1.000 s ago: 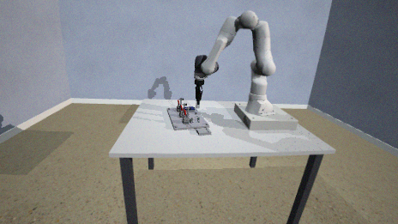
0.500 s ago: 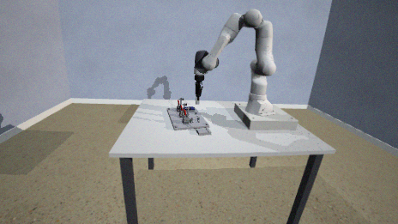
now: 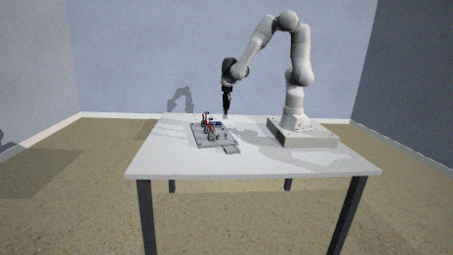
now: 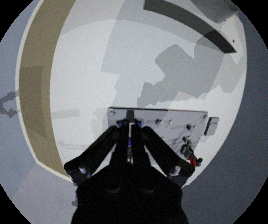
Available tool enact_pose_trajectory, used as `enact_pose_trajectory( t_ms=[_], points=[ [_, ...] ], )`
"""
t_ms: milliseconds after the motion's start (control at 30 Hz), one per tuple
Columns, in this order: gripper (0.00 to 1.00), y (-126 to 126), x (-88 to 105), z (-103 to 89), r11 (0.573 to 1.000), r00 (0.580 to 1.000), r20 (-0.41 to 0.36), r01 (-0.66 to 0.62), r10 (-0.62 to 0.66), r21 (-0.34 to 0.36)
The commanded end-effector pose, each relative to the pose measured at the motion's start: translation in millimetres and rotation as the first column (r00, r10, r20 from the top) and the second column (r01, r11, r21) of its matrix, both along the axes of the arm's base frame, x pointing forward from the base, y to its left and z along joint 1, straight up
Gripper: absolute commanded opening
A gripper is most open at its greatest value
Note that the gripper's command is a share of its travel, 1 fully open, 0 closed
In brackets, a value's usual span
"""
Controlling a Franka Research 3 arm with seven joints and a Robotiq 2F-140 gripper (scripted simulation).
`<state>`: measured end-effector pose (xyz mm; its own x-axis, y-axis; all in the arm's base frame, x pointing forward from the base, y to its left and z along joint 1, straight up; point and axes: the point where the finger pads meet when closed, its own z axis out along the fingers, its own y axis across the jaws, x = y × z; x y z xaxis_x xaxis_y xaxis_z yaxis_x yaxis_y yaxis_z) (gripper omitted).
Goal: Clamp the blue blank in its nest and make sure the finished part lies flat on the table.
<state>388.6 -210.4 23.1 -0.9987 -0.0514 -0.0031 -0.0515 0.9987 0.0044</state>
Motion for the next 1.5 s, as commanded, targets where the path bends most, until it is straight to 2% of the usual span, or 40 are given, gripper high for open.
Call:
enact_pose_trajectory(
  t_ms=[0,500,733,800,1100,1467],
  points=[
    [0.00,1,-0.9,0.1,1.000,1.000,-0.003,0.006,-0.006,0.000],
    [0.00,3,1.2,0.0,1.000,1.000,-0.003,0.006,-0.006,0.000],
    [0.00,25,25.1,0.1,1.000,1.000,-0.003,0.006,-0.006,0.000],
    [0.00,25,25.1,0.1,1.000,1.000,-0.003,0.006,-0.006,0.000],
    [0.00,59,62.0,0.3,1.000,1.000,-0.003,0.006,-0.006,0.000],
    [0.00,65,68.7,-0.1,1.000,1.000,-0.003,0.006,-0.006,0.000]
  ],
)
